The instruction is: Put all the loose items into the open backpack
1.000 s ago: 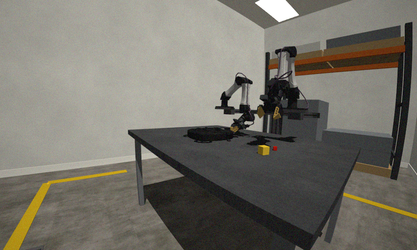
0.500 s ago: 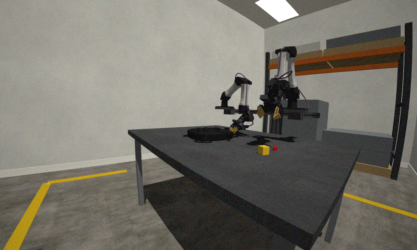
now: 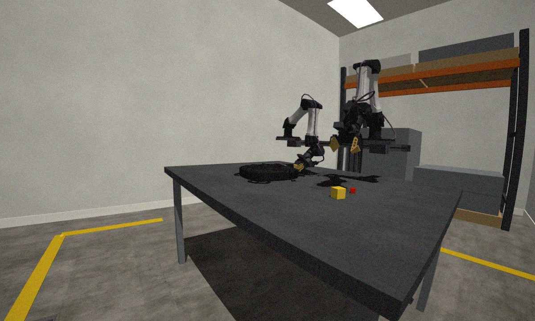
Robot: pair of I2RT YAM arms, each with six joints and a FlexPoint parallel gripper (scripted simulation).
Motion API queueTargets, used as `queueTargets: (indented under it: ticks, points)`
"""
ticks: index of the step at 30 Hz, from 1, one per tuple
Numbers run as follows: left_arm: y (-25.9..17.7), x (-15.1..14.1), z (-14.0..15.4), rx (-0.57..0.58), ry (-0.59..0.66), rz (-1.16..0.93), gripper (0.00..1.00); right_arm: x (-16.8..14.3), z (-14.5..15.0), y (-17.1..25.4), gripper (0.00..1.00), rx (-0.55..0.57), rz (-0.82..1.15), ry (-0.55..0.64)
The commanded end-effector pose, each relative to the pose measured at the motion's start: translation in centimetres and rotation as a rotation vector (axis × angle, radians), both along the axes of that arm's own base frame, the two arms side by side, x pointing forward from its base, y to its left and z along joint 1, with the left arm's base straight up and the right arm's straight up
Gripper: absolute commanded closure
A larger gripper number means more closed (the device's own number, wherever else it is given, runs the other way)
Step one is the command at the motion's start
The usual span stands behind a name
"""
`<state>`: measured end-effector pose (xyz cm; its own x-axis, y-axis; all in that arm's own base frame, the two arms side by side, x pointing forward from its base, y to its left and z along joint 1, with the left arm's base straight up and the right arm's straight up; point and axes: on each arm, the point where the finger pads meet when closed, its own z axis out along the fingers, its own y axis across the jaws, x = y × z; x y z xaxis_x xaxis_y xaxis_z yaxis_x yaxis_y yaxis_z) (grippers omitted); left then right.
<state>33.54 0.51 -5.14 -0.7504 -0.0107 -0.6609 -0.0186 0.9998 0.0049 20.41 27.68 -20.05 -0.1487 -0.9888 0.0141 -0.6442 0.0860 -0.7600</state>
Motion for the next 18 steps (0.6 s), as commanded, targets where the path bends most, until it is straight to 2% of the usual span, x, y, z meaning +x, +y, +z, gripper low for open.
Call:
queueTargets:
  ticks: [1, 12, 18]
  points:
    - [0.0, 0.4, 0.4, 0.0, -0.017, 0.001, 0.1, 1.0, 0.6, 0.4, 1.0, 0.031, -0.013, -0.028]
    - [0.0, 0.4, 0.4, 0.0, -0.016, 0.001, 0.1, 1.3, 2.3, 1.3, 1.0, 0.065, -0.014, -0.037]
    - [0.0, 0.4, 0.4, 0.0, -0.016, 0.001, 0.1, 1.1, 2.7, 0.5, 1.0, 0.032, -0.014, -0.028]
